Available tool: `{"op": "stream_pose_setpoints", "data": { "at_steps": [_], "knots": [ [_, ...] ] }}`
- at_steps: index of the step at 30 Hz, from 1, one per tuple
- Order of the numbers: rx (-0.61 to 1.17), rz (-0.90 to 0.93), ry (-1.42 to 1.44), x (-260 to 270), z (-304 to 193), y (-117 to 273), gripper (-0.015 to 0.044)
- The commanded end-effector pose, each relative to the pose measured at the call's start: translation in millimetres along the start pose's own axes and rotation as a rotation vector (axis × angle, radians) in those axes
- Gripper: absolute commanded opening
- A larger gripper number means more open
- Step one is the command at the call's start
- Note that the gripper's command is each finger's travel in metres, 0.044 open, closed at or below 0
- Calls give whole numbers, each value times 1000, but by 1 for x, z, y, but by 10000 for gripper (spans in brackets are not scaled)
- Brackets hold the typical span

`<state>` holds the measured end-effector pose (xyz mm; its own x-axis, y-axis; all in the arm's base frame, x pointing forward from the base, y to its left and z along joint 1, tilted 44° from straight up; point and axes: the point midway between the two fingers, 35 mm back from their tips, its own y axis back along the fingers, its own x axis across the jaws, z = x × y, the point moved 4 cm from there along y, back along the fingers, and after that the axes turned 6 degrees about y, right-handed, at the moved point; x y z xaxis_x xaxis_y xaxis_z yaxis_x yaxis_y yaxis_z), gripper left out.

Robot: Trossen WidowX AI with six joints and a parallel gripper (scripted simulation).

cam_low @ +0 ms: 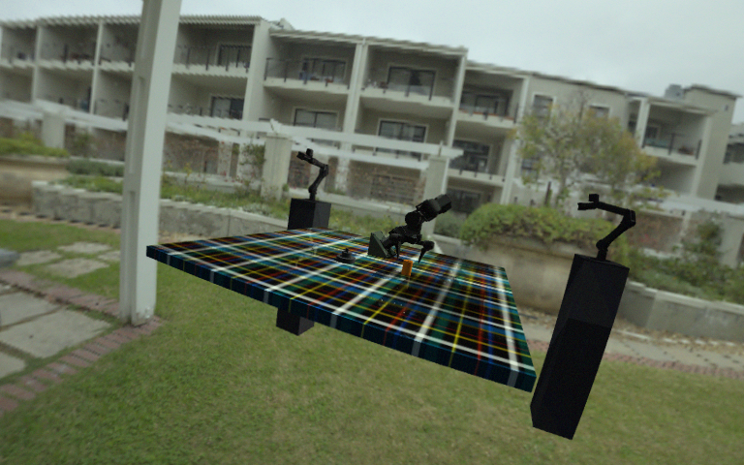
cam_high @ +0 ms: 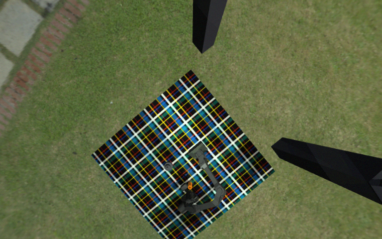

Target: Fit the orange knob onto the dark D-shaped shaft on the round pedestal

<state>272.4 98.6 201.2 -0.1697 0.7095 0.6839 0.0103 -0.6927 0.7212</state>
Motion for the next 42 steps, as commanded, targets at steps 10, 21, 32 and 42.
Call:
{"op": "stream_pose_setpoints", "data": {
  "at_steps": [10,21,32,42],
  "knots": [
    [6,2,-8,0,-1,-24,440],
    [5,5,-8,0,-3,-42,440],
    [5,7,-8,1,-4,-52,361],
    [5,7,-8,1,-4,-52,157]
  ]
}}
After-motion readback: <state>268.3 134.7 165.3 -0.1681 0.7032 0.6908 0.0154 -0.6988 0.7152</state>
